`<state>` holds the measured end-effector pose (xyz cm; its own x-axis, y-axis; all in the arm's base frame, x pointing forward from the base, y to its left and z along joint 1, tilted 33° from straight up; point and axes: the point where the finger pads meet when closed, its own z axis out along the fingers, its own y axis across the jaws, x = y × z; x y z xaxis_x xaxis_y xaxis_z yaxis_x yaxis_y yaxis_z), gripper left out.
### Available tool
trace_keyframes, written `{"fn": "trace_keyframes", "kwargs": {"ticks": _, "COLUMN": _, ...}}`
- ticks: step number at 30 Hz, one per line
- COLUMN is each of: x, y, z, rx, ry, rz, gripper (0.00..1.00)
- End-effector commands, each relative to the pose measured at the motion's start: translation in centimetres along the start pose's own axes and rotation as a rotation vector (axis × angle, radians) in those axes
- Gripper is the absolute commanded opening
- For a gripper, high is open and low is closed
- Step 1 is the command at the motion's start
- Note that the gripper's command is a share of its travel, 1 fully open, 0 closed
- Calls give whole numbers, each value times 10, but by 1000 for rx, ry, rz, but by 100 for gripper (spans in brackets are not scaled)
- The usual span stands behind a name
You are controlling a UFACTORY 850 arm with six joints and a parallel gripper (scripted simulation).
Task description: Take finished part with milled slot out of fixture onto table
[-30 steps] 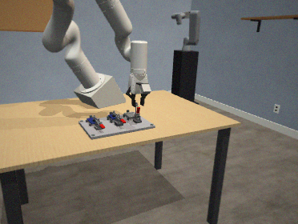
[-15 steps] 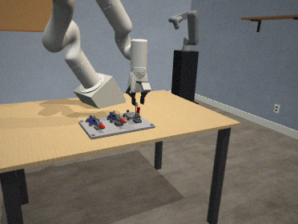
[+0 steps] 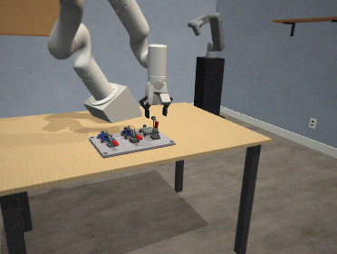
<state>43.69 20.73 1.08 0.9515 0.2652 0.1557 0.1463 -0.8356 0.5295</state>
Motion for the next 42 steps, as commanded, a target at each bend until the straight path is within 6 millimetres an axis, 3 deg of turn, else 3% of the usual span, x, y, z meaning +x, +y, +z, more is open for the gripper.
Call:
{"fn": "trace_keyframes", "kwargs": {"ticks": 1, "x": 1, "y": 0, "z": 2, "rx": 1, "ry": 1, "rz": 0, "gripper": 100}}
{"fn": "trace_keyframes", "kwargs": {"ticks": 28, "x": -6, "y": 0, "z": 6, "rx": 1, "ry": 1, "rz": 0, "gripper": 100}}
{"fn": "trace_keyframes", "kwargs": {"ticks": 42, "x": -47, "y": 0, "z": 6, "rx": 1, "ry": 1, "rz": 0, "gripper": 100}}
